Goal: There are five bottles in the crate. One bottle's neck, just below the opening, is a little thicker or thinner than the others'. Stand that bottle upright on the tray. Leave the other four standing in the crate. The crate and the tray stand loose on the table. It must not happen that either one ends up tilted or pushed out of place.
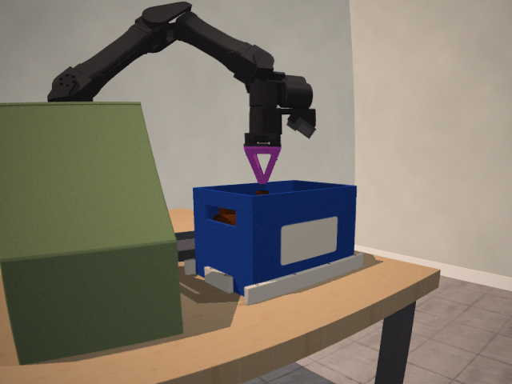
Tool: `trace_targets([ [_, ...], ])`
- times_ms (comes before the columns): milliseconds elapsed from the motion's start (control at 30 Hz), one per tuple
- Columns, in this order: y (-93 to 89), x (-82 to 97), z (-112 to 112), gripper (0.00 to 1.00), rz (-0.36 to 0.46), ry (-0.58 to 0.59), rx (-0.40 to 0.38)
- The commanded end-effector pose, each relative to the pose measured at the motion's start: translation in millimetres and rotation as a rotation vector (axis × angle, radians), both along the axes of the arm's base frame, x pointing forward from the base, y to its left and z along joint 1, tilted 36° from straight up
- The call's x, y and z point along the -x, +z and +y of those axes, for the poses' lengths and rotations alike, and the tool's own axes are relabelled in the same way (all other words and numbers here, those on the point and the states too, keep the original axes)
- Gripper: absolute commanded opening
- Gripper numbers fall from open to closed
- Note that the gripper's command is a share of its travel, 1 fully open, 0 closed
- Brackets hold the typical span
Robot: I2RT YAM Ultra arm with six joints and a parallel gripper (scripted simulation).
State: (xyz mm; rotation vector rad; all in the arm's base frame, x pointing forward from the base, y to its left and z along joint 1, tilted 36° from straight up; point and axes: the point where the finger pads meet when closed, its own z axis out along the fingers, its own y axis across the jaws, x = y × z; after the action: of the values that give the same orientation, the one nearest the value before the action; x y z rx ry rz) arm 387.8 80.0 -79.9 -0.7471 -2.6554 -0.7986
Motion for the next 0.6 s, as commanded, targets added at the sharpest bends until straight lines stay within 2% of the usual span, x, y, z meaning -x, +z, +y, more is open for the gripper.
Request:
trace_targets([
  [0,7.2,-13.2,-8.1,0.61,-0.029,-0.026,0.002],
  [300,2.6,-14.2,-4.4,0.61,-0.036,-0.019,0.002],
  [400,2.9,-10.5,-1.3,0.61,-0.032,-0.014,0.002],
  [567,-8.9,2.0,-1.7,0.61,0.007,-0.022,0.001],
])
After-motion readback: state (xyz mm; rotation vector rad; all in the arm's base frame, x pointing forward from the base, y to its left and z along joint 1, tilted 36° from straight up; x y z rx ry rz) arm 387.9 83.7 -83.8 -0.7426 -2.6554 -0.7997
